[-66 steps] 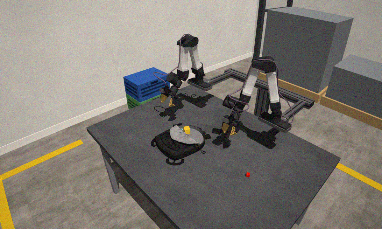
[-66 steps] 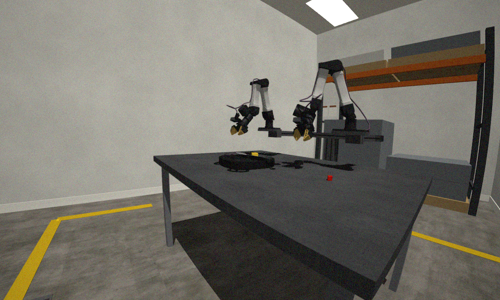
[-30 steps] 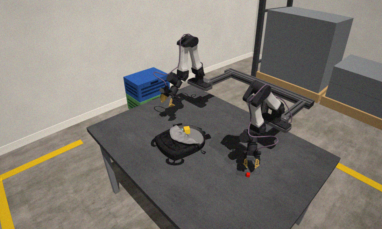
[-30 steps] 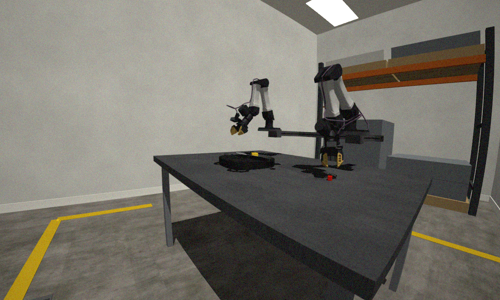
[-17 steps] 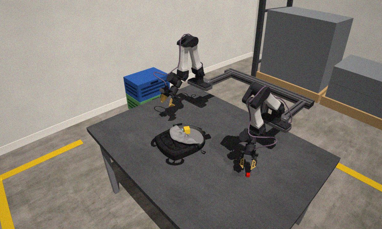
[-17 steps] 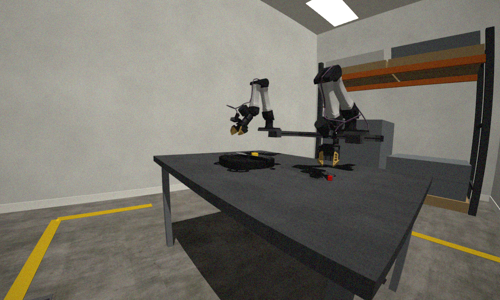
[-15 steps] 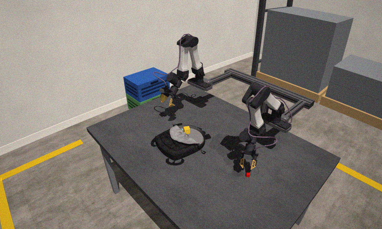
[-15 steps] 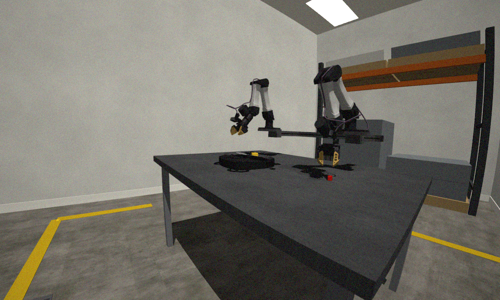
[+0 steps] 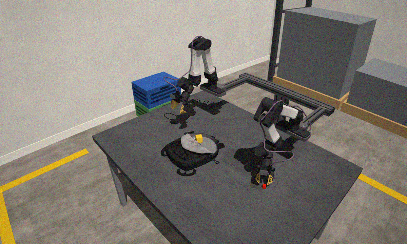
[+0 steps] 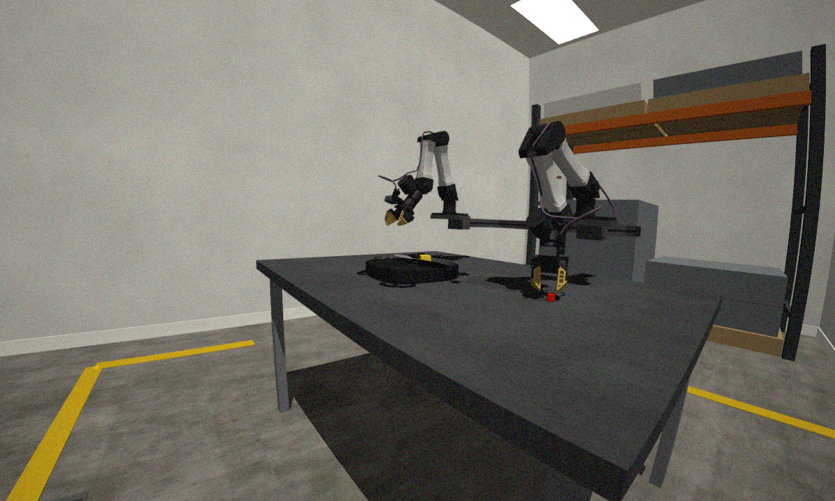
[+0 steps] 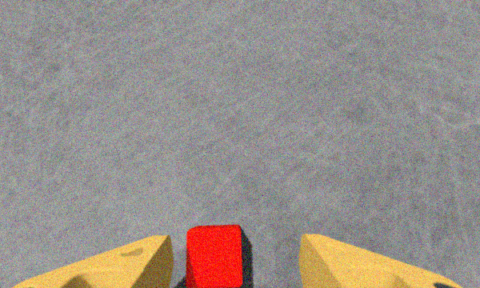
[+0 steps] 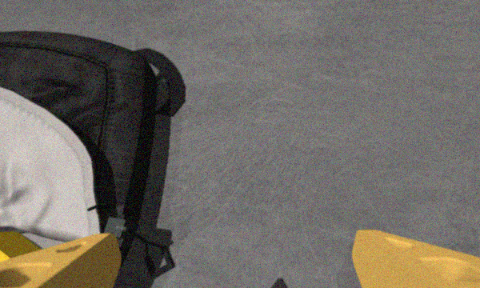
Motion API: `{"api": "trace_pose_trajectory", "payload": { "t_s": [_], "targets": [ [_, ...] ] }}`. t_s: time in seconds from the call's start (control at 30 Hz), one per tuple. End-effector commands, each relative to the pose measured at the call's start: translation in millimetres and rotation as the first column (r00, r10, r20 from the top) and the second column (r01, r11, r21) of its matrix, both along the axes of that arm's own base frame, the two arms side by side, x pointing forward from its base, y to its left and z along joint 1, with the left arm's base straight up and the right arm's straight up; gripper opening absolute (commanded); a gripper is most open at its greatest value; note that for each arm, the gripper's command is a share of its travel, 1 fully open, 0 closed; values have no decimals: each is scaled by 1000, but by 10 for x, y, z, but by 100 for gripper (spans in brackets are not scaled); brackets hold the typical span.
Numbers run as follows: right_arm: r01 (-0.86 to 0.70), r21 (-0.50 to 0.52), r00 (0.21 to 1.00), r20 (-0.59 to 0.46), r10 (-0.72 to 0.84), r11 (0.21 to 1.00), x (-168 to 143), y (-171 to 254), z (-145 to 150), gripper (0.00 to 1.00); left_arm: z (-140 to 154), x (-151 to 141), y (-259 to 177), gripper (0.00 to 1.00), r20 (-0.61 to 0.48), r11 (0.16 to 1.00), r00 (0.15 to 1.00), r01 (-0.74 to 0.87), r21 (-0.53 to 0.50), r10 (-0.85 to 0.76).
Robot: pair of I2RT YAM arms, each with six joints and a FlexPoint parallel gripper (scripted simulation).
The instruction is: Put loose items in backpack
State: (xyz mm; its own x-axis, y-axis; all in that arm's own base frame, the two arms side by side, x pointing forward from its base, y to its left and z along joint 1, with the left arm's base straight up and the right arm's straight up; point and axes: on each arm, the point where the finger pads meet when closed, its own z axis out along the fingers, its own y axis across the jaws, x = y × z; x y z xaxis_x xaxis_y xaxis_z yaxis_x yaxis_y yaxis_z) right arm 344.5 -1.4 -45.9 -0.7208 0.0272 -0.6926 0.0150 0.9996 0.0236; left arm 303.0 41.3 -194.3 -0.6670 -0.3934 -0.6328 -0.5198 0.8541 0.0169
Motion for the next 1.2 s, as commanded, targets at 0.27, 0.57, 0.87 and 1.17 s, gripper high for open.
{"api": "trace_pose_trajectory", "payload": {
  "t_s": [0.27,0.57,0.87,1.17],
  "targets": [
    [-1,1,999,34,1,1000,77,-21,92,90,-177,78,30,39,51,1000,999,-1,0,1],
    [-1,1,999,34,1,1000,77,-21,92,90,-177,12,29,30,31,1000,1000,2,0,-2],
    [-1,1,999,34,1,1000,77,-21,92,90,-200,-41,35,21,23,1000,1000,2,0,-2],
    [-1,1,999,34,1,1000,77,-21,92,90,-215,-78,39,13,14,1000,1000,2,0,-2]
  ]
}}
